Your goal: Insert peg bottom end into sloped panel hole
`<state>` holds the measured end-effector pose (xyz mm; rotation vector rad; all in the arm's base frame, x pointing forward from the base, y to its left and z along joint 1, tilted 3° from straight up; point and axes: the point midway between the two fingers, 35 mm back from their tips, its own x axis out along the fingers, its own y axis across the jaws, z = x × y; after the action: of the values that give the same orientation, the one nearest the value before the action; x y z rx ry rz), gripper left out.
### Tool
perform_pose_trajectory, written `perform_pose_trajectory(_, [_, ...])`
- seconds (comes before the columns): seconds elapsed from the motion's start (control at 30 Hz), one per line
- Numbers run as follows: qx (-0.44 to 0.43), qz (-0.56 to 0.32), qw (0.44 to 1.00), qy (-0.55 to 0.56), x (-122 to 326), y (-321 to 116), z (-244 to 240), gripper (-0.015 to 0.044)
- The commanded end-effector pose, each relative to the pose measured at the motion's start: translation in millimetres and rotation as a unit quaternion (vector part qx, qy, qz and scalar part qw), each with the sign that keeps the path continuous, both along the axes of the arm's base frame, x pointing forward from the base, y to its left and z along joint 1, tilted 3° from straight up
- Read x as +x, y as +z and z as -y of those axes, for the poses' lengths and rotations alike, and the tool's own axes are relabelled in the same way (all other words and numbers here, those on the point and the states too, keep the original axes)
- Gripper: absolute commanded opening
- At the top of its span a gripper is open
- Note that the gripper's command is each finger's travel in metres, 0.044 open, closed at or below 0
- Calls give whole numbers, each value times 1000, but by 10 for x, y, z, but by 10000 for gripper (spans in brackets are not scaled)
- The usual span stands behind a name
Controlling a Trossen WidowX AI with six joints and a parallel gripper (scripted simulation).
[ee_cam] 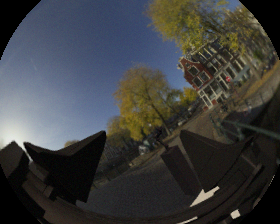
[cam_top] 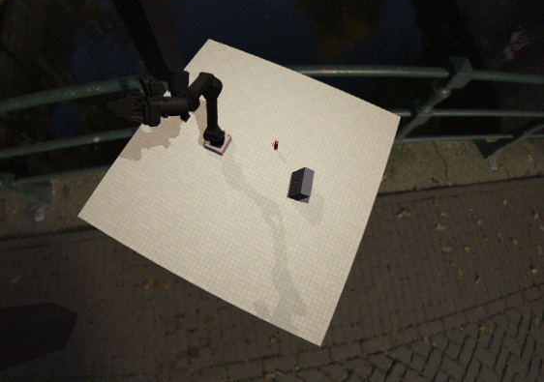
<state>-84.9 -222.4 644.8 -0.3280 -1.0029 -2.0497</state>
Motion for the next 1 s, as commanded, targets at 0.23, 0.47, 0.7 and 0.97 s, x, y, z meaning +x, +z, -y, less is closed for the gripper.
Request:
perform_pose_trajectory(0.23, [108,-47,989,87,527,-363,620,440])
perform_pose_trajectory(0.47, [165,-83,973,135,888,-588,866,440])
perform_pose_trajectory(0.7, [219,-124,951,181,1280,-835,1048,440])
perform_pose_trajectory(0.97, [273,-174,917,234,1753,-1136,1174,440])
